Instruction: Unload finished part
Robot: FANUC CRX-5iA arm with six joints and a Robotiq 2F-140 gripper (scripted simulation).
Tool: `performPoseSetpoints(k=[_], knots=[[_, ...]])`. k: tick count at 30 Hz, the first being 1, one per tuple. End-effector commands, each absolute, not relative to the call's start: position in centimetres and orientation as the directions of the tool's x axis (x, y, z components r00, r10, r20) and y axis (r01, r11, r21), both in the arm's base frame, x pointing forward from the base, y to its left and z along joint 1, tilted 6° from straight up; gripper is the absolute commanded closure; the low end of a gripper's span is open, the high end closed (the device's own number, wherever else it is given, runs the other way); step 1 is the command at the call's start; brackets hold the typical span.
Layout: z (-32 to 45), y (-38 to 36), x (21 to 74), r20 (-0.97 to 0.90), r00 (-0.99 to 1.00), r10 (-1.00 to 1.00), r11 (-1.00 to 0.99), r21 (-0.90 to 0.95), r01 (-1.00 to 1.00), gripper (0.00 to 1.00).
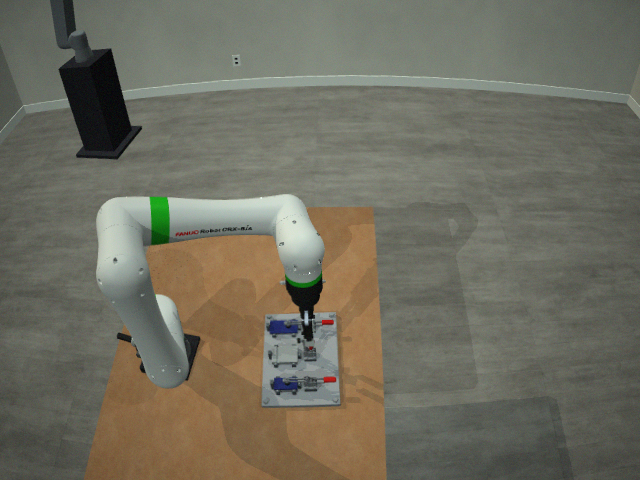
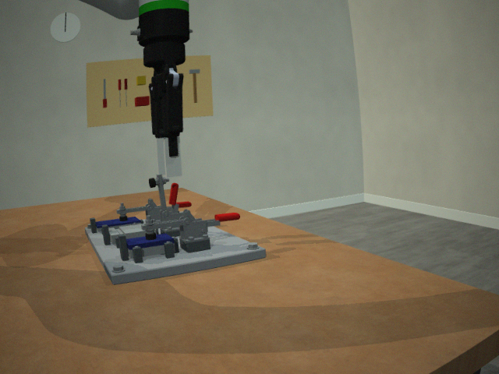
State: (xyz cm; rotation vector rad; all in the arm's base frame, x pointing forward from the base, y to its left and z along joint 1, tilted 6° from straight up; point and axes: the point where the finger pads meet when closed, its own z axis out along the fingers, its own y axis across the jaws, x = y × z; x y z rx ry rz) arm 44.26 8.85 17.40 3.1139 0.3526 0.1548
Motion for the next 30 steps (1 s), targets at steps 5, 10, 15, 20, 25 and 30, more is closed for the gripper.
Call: performPoseSetpoints(k=[5,10,15,20,25,30], knots=[[17.42,8.85,44.28,0.098,0.970,0.223,-0.975,0.015,0.223,0.72],[17.42,8.85,44.28,0.098,0.970,0.223,-0.975,0.015,0.223,0.72],[17.42,8.85,44.28,0.098,0.970,0.223,-0.975,0.015,0.223,0.72],[17.42,8.85,44.28,0.098,0.970,0.223,-0.975,0.015,0.223,0.72],[17.39,8.85,44.28,0.098,0.970,0.223,-0.975,0.015,0.223,0.42],[17.31,8.85,44.29,0.098,0.970,0.223,-0.975,0.015,0.223,0.42]])
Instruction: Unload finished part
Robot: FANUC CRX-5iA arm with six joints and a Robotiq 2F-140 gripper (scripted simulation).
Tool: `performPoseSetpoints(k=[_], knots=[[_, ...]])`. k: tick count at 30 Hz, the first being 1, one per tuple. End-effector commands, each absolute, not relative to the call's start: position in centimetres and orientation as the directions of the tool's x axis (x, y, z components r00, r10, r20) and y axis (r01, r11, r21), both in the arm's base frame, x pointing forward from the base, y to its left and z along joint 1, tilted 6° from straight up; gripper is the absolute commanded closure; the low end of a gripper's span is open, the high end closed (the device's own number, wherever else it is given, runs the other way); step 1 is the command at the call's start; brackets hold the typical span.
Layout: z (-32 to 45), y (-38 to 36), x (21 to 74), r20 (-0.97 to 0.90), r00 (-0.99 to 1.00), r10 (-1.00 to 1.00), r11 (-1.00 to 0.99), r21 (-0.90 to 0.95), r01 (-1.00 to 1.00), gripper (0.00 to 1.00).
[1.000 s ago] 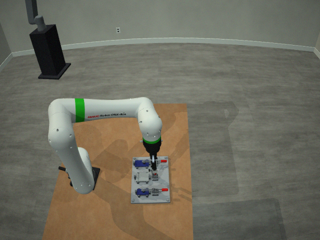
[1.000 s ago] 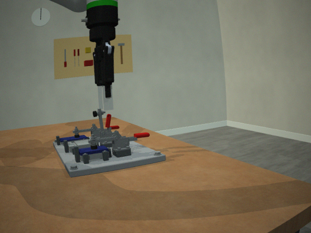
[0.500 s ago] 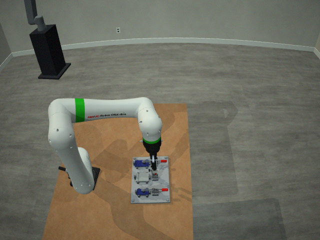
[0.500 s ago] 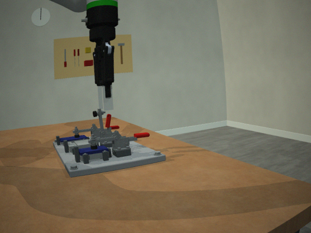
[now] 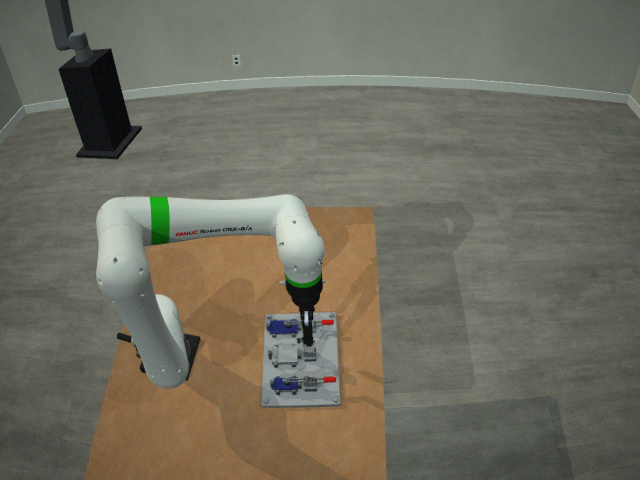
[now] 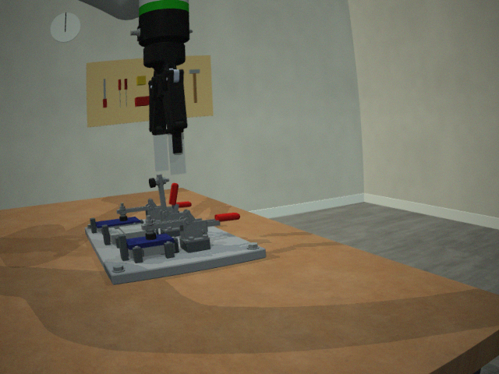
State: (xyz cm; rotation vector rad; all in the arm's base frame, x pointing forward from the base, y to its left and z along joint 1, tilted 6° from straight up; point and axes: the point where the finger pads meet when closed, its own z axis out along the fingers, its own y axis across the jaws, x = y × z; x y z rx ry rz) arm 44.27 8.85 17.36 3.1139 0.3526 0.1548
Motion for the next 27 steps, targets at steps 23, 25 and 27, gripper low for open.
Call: performPoseSetpoints(k=[23,25,27], knots=[[16.73,8.85,44.29,0.098,0.970,0.223,-0.975,0.015,0.223,0.42],[16.72,8.82,44.18,0.098,0.970,0.223,-0.975,0.015,0.223,0.42],[16.70,8.78,43.99,0.098,0.970,0.223,-0.975,0.015,0.223,0.42]])
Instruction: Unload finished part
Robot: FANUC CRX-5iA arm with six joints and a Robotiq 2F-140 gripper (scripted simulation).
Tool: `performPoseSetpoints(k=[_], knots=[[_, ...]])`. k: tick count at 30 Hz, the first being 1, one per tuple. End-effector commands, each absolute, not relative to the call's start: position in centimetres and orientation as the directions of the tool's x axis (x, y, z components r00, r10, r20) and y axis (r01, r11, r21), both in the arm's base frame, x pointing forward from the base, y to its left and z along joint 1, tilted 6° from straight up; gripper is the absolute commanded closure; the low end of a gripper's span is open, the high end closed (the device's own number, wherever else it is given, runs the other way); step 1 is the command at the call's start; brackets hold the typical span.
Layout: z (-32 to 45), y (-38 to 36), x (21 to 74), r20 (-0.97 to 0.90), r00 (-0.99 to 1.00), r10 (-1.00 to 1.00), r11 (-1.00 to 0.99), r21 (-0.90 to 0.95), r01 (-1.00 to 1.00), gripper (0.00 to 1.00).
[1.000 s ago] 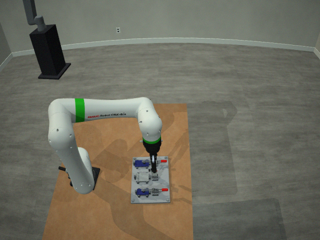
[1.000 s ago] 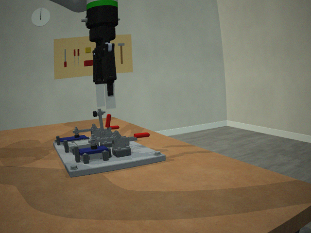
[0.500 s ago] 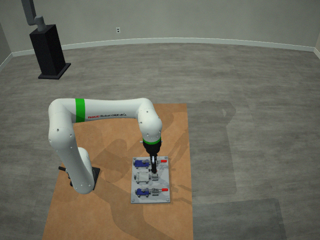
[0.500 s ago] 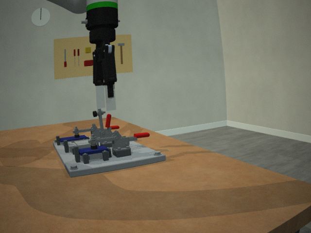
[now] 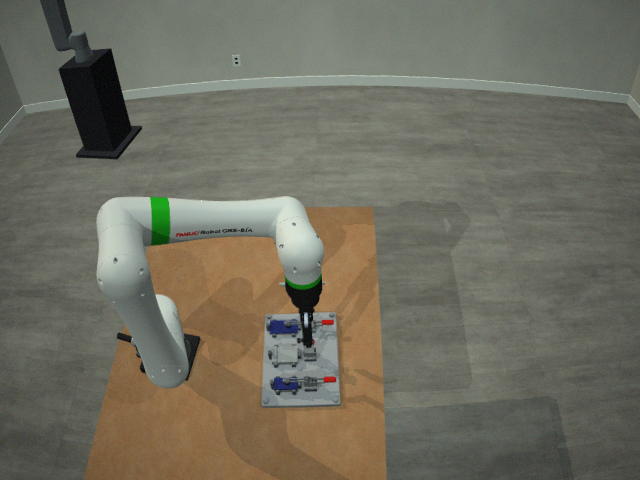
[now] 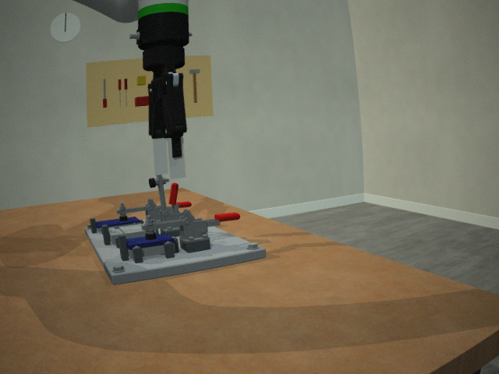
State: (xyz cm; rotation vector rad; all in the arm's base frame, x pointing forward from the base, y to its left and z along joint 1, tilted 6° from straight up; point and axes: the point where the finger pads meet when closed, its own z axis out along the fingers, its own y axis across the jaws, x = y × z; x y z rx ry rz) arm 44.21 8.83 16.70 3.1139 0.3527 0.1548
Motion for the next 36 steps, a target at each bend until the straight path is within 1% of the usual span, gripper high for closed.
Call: performPoseSetpoints(k=[1,7,28,36], knots=[[16.7,8.7,43.9,0.098,0.970,0.223,-0.975,0.015,0.223,0.42],[16.6,8.6,43.1,0.098,0.970,0.223,-0.975,0.015,0.223,0.42],[16.0,7.3,37.5,0.098,0.970,0.223,-0.975,0.015,0.223,0.42],[15.9,7.1,36.5,0.098,0.970,0.223,-0.975,0.015,0.223,0.42]])
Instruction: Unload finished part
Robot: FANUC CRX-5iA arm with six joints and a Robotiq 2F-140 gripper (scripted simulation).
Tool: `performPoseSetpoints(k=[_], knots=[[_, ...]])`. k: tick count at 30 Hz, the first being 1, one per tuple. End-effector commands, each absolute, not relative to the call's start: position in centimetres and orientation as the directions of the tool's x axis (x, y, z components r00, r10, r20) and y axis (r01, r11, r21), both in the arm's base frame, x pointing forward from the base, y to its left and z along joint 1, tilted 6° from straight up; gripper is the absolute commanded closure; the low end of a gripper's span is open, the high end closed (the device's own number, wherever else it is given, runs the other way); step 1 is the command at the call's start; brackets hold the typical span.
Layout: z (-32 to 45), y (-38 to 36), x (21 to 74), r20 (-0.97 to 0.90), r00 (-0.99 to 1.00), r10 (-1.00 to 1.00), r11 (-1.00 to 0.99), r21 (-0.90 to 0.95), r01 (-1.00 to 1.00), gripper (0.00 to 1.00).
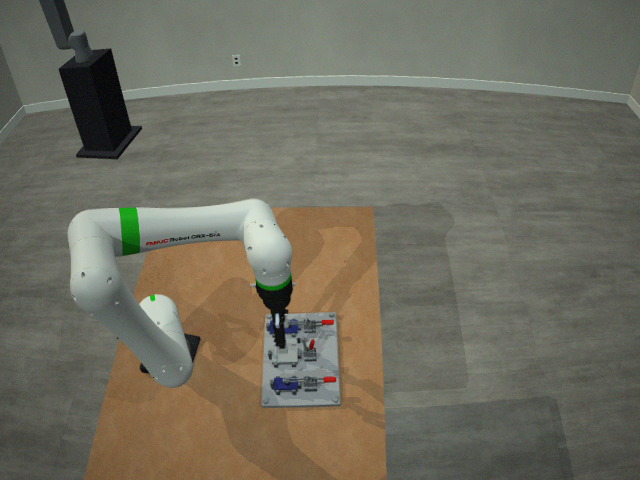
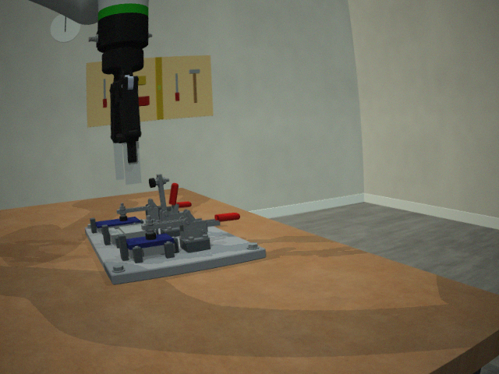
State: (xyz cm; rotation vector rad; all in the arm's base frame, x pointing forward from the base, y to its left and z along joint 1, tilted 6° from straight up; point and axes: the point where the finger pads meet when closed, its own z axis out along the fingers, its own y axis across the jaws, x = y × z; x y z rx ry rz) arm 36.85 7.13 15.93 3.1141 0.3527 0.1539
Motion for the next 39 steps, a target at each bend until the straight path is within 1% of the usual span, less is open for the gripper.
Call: performPoseSetpoints(k=[1,19,39], knots=[[15.9,7.1,36.5,0.098,0.970,0.223,-0.975,0.015,0.223,0.42],[15.2,7.0,36.5,0.098,0.970,0.223,-0.975,0.015,0.223,0.42],[10.9,7.1,36.9,0.098,0.970,0.223,-0.975,0.015,0.223,0.42]])
